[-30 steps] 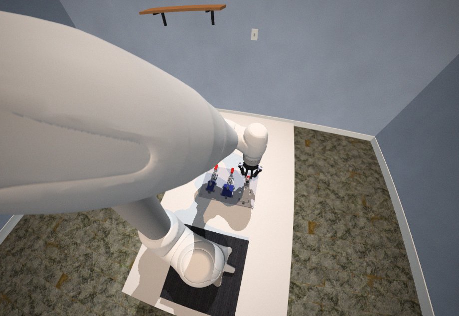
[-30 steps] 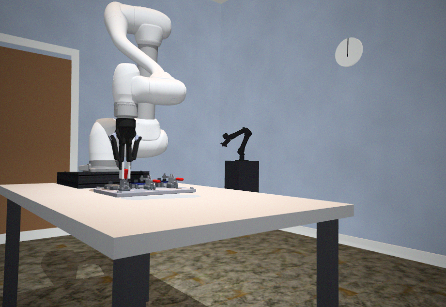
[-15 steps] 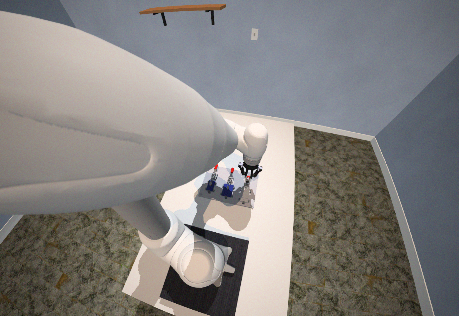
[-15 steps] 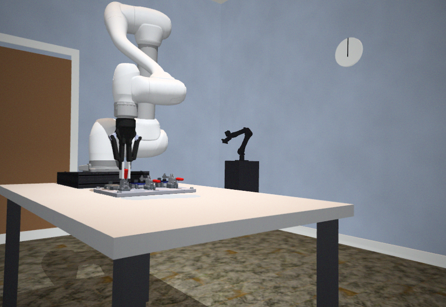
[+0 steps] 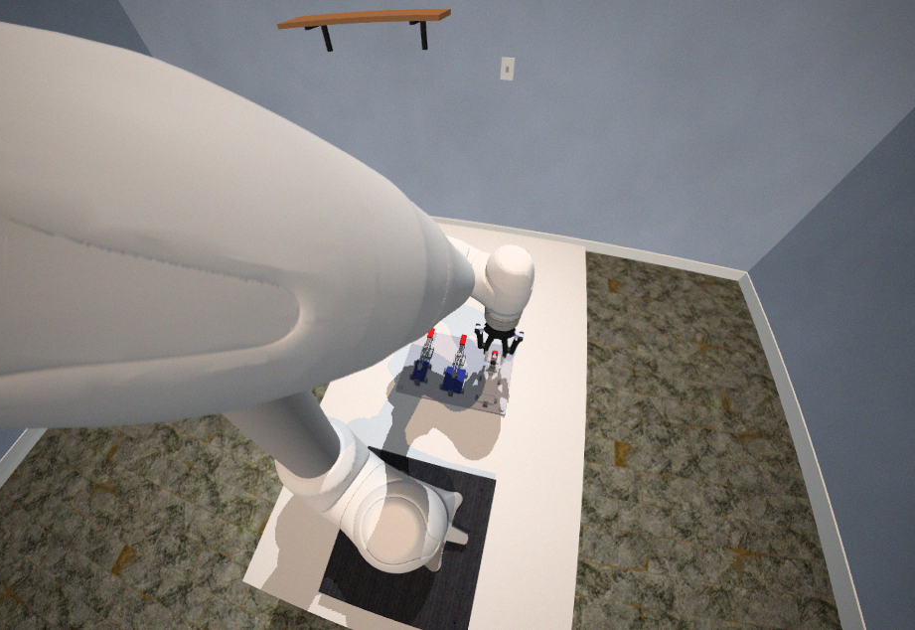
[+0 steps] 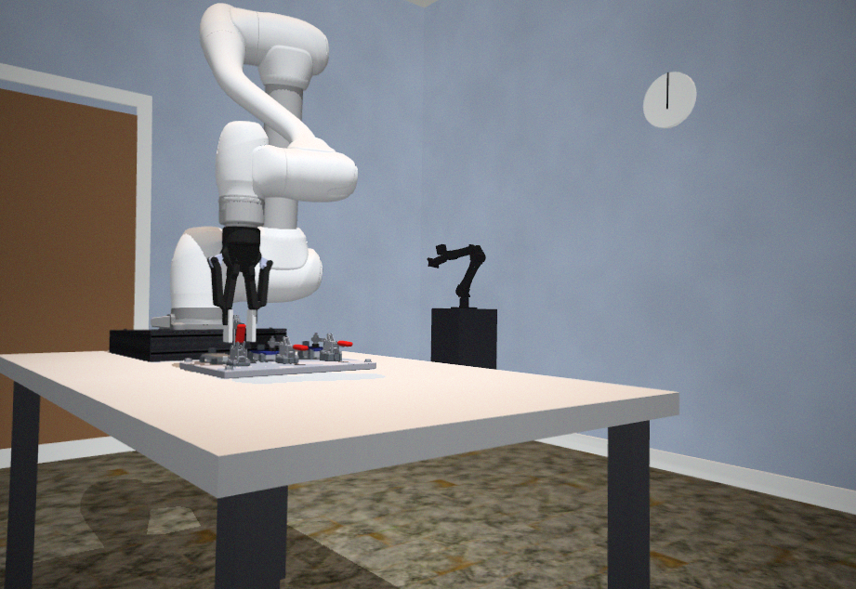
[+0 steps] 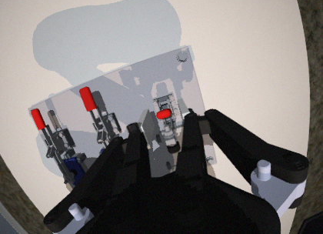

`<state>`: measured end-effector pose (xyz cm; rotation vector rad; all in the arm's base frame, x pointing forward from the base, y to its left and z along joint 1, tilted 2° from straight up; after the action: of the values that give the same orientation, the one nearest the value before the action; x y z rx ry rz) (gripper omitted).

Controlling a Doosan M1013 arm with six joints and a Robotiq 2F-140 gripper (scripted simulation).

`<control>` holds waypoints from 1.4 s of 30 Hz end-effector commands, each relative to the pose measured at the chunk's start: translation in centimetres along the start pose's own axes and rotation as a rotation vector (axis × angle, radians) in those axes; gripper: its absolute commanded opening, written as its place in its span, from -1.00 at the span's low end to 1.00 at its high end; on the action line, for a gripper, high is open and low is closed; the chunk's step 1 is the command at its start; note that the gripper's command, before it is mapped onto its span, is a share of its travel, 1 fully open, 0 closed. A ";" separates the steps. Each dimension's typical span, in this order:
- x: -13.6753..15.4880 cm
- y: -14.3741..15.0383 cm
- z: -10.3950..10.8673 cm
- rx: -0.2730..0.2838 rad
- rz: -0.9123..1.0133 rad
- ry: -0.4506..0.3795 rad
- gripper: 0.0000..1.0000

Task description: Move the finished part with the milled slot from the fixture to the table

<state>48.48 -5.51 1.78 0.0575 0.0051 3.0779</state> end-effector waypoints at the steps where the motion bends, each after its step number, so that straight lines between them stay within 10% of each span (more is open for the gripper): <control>1: 0.0 0.0 0.0 0.000 0.000 0.000 -0.44; 42: 0.0 0.0 3.3 0.000 0.000 0.000 -0.44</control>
<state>48.59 -5.50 4.63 0.0572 0.0051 3.0780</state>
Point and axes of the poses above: the point where the finger pads meet when closed, its own z axis back along the fingers, its own y axis across the jaws, x = y × z, the point moved 1 cm from there along z, back along the fingers, and after that the axes turned 10 degrees about -z, right-handed, at the moved point
